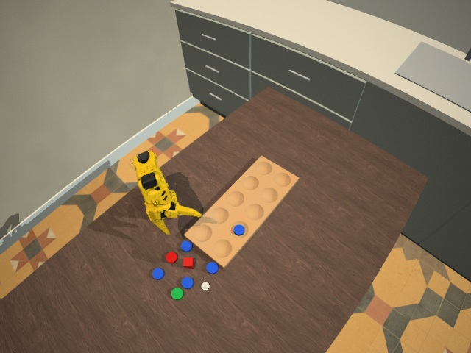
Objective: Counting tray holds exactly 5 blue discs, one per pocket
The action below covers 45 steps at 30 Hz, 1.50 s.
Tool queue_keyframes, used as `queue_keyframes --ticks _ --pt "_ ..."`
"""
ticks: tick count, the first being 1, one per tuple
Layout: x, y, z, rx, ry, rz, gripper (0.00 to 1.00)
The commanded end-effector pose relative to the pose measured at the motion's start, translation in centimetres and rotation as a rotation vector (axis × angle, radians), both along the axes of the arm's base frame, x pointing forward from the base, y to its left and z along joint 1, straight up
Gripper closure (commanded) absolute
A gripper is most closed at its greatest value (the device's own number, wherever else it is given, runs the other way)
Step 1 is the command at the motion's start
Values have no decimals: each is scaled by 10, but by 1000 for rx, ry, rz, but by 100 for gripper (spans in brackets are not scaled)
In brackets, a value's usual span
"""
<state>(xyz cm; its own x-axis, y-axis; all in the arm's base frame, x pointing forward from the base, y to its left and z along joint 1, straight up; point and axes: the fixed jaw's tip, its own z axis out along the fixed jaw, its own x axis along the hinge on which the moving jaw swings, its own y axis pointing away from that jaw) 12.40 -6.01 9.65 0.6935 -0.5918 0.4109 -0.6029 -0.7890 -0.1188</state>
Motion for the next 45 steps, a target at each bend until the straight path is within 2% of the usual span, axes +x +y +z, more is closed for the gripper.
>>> queue_keyframes --ticks 1,31,45 --pt "1 78 2 89 1 -265 34" --pt "42 57 0 68 -18 -270 53" --pt "51 26 -5 60 -24 -272 62"
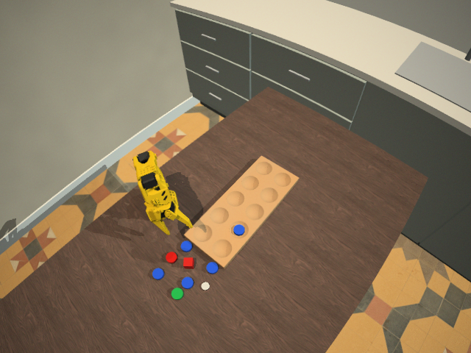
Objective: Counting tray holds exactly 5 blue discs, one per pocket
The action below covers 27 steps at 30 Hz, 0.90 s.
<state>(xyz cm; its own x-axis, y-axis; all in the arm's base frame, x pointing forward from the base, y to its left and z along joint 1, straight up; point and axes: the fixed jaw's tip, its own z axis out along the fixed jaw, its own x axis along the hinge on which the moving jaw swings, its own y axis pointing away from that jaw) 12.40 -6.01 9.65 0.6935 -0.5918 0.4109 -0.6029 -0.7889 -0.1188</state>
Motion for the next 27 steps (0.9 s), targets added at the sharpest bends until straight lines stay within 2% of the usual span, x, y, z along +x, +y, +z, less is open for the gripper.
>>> queue_keyframes --ticks 1,5,6,12,17,27 --pt "52 24 -6 60 -25 -272 63" --pt "52 20 -7 59 -26 -272 64" --pt "52 18 -7 -57 22 272 64" --pt "53 7 -9 -111 113 644 67" --pt "52 -1 -11 -127 144 760 69" --pt "52 -10 -13 -130 153 791 71"
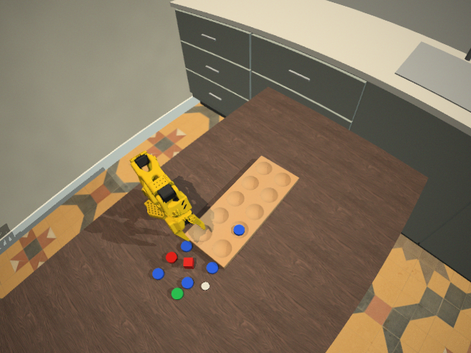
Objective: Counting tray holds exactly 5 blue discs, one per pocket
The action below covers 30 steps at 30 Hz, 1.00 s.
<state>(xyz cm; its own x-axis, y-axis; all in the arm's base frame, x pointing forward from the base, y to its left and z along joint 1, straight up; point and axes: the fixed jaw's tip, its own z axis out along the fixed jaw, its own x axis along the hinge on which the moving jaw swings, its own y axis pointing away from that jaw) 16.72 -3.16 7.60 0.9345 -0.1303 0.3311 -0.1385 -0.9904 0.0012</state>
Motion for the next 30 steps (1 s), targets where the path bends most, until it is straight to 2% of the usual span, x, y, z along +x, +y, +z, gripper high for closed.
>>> queue_keyframes --ticks 1,30 --pt "9 -39 8 -40 23 275 71" --pt "7 -48 6 -39 25 276 73"
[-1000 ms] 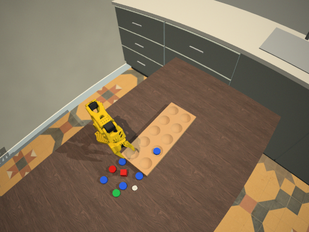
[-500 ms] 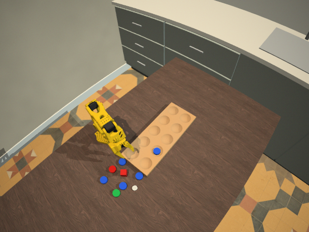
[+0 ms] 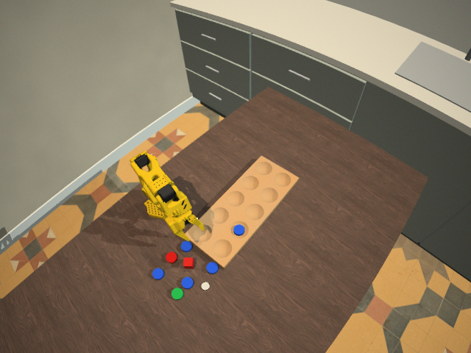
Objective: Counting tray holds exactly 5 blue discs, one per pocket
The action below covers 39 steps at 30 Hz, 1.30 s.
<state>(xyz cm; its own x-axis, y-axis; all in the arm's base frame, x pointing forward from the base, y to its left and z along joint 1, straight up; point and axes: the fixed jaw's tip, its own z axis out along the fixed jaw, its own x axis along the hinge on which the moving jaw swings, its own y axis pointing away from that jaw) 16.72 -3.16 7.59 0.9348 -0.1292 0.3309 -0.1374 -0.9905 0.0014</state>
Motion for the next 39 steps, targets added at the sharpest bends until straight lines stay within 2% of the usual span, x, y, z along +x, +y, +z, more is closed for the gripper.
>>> queue_keyframes --ticks 1,6,9,12,23,29,39 --pt "7 -48 6 -38 25 275 73" --pt "5 -47 3 -35 25 276 73" --pt "-1 -44 -5 -28 24 277 73" --pt "0 -45 -14 -28 24 277 73" --pt "1 -45 -20 -28 24 277 73" --pt "2 -46 -29 -28 24 277 73" --pt "2 -46 -32 -28 24 277 74"
